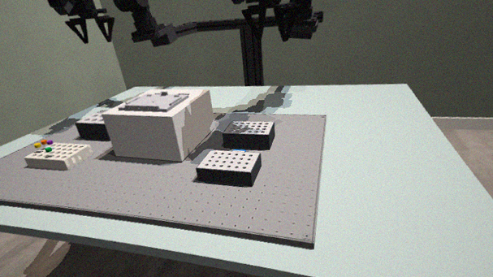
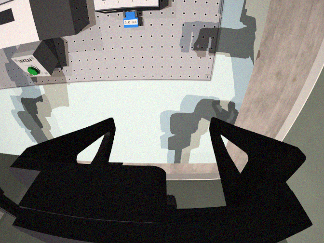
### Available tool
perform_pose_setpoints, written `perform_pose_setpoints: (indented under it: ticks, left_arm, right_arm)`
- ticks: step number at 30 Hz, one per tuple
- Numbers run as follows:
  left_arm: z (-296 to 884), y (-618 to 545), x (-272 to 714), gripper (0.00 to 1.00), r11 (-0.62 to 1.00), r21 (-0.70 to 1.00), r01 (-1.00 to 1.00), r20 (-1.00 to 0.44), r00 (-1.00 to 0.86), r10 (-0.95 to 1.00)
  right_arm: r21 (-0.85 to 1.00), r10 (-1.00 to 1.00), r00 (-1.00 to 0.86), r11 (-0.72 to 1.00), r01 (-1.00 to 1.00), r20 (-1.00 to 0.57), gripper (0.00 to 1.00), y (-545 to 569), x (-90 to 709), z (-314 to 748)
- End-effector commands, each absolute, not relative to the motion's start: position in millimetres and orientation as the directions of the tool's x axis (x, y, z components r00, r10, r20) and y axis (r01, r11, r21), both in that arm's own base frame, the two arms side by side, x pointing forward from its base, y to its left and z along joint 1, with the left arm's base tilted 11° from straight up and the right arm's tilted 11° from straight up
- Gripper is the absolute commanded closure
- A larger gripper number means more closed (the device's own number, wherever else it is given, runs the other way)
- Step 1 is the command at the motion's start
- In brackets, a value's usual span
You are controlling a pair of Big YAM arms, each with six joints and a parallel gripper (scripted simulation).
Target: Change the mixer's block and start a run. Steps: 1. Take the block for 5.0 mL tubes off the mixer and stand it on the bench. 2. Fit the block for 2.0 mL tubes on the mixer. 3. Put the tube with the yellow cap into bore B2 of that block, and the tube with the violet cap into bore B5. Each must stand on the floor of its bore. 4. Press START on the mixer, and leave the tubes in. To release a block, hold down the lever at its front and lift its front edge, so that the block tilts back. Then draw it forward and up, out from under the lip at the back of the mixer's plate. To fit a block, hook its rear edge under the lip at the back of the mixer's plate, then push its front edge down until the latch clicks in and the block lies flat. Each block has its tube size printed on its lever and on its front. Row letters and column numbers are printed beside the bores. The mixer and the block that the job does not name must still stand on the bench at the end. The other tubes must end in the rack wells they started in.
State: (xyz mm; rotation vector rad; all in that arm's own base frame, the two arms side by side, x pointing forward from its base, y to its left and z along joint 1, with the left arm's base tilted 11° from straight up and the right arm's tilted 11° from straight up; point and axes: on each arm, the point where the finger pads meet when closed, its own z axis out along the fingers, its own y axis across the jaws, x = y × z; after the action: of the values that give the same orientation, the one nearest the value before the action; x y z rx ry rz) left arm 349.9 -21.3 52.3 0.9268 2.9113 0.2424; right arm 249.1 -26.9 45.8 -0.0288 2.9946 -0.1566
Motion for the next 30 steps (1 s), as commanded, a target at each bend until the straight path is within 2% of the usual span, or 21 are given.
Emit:
perform_pose_setpoints:
  ticks: [1,8,21,24,30]
  left_arm:
    - [65.8,-45.9,389.1,0.0,0.707,0.193,0.68,-0.028,-0.716,0.697]
    - [69.7,-40.0,387.3,0.0,0.656,0.21,0.725,-0.031,-0.665,0.746]
    - [70.8,-67.9,413.3,0.0,0.407,0.198,0.892,0.036,-0.421,0.906]
    - [70.8,-62.0,410.4,0.0,0.416,0.197,0.888,0.038,-0.431,0.902]
    - [71.3,-51.1,408.3,0.0,0.312,0.206,0.928,0.054,-0.329,0.943]
  right_arm:
    - [-0.109,-0.061,-0.981,0.993,-0.042,-0.183,0.0,-25.0,271.7,58.2]
    - [-0.109,-0.065,-0.981,0.993,-0.045,-0.183,0.0,-25.0,271.5,58.1]
    - [-0.107,-0.063,-0.981,0.993,-0.044,-0.183,0.0,-25.2,271.1,58.0]
    - [-0.108,-0.063,-0.981,0.993,-0.044,-0.183,0.0,-25.2,271.0,58.0]
    - [-0.107,-0.062,-0.981,0.993,-0.043,-0.182,0.0,-25.4,270.8,57.9]
